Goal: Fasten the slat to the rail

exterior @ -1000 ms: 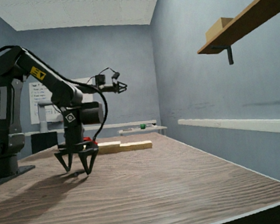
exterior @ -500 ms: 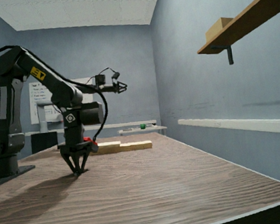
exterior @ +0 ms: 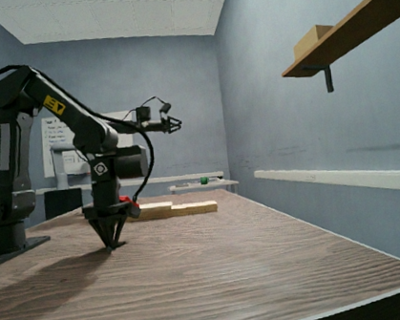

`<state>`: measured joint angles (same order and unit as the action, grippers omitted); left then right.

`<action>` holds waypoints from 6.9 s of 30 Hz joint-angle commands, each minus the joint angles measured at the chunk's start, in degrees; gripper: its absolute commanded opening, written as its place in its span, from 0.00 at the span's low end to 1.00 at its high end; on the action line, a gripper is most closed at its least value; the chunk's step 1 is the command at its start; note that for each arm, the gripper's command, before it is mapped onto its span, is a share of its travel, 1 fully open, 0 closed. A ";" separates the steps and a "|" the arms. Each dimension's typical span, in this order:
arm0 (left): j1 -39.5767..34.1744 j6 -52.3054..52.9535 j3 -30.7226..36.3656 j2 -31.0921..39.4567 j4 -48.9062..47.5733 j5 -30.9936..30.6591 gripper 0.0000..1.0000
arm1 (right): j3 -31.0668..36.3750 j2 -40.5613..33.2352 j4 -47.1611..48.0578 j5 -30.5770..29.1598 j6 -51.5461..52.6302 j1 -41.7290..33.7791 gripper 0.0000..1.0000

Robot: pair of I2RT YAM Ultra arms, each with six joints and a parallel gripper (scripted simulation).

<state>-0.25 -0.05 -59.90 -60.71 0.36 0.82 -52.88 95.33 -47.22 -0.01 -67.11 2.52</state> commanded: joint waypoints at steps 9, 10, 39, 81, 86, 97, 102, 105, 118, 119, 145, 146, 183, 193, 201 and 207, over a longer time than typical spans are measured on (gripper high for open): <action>0.24 0.06 -0.39 0.84 -0.64 -0.80 1.00 | -0.27 -0.37 -0.03 0.01 0.00 0.01 0.12; 0.24 0.06 -0.39 0.84 -0.64 -0.80 1.00 | -0.27 -0.37 -0.03 0.01 0.00 0.01 0.12; 0.24 0.06 -0.39 0.84 -0.64 -0.80 1.00 | -4.55 -2.69 -6.59 0.00 -0.21 0.26 0.12; 0.24 0.06 -0.39 0.84 -0.64 -0.80 1.00 | -11.63 -6.23 -17.19 0.01 -0.92 0.99 0.12; 0.24 0.06 -0.39 0.84 -0.64 -0.80 1.00 | -11.65 -6.23 -17.21 0.01 -0.93 0.99 0.12; 0.24 0.06 -0.39 0.84 -0.64 -0.80 1.00 | -11.65 -6.23 -17.23 0.01 -0.93 0.99 0.12; 0.24 0.06 -0.39 0.84 -0.64 -0.80 1.00 | -11.87 -5.55 -17.28 -0.01 -1.77 0.11 0.12; 0.24 0.06 -0.39 0.84 -0.64 -0.80 1.00 | -12.68 -4.95 -17.38 0.00 -4.06 -2.63 0.12; 0.24 0.06 -0.39 0.84 -0.64 -0.80 1.00 | -16.66 -1.90 -18.19 -0.01 -13.59 -13.33 0.12; 0.24 0.06 -0.39 0.84 -0.64 -0.80 1.00 | -16.99 -1.65 -18.26 -0.01 -14.44 -14.27 0.12; 0.24 0.06 -0.39 0.84 -0.64 -0.80 1.00 | -25.25 4.75 -20.05 -0.01 -33.83 -35.95 0.12; 0.24 0.06 -0.39 0.84 -0.64 -0.80 1.00 | -25.58 5.01 -20.12 -0.01 -34.60 -36.81 0.12; 0.24 0.06 -0.39 0.84 -0.64 -0.80 1.00 | -31.92 10.17 -21.76 0.01 -48.54 -52.12 0.12; 0.24 0.06 -0.39 0.84 -0.64 -0.80 1.00 | -31.33 9.95 -21.06 0.01 -48.13 -52.11 0.12; 0.24 0.06 -0.39 0.84 -0.64 -0.80 1.00 | -31.83 10.07 -21.71 0.03 -47.10 -53.30 0.12; 0.24 0.06 -0.39 0.84 -0.64 -0.80 1.00 | -31.21 9.96 -21.74 0.02 -45.64 -54.63 0.12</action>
<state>-0.25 -0.05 -59.90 -60.71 0.36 0.82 -82.65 105.58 -67.46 -0.25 -114.21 -50.94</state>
